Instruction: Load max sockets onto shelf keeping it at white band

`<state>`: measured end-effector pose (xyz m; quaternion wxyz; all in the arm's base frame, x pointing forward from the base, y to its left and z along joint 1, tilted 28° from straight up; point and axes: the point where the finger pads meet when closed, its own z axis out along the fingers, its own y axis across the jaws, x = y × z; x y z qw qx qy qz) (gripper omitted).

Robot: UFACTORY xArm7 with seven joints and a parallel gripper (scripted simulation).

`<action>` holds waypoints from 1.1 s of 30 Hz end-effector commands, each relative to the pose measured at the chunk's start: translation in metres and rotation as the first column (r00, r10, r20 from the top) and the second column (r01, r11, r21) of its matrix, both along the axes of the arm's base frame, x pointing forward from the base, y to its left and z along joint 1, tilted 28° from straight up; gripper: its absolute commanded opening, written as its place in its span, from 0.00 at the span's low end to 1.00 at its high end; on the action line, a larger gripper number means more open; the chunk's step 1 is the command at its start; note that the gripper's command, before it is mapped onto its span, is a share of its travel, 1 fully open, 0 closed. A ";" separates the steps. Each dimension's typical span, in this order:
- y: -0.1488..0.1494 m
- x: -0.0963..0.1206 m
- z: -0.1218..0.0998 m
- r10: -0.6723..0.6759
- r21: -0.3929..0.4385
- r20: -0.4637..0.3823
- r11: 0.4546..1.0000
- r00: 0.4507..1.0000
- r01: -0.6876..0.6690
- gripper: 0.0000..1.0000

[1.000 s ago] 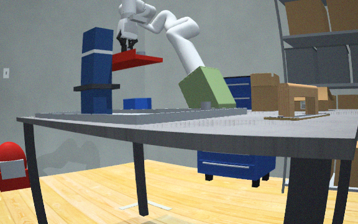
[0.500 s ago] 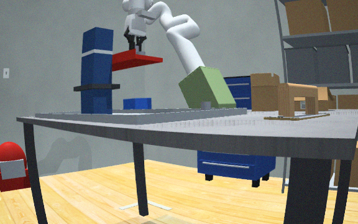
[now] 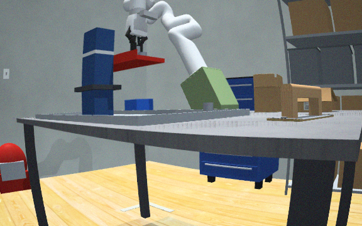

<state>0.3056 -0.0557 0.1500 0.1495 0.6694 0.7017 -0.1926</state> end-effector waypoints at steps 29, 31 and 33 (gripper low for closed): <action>0.006 0.042 -0.006 0.744 0.264 -0.361 0.660 0.562 -0.703 0.00; 0.006 0.045 -0.006 0.781 0.293 -0.374 0.611 0.500 -0.736 0.00; 0.006 0.049 -0.007 0.815 0.323 -0.384 0.558 0.433 -0.764 0.00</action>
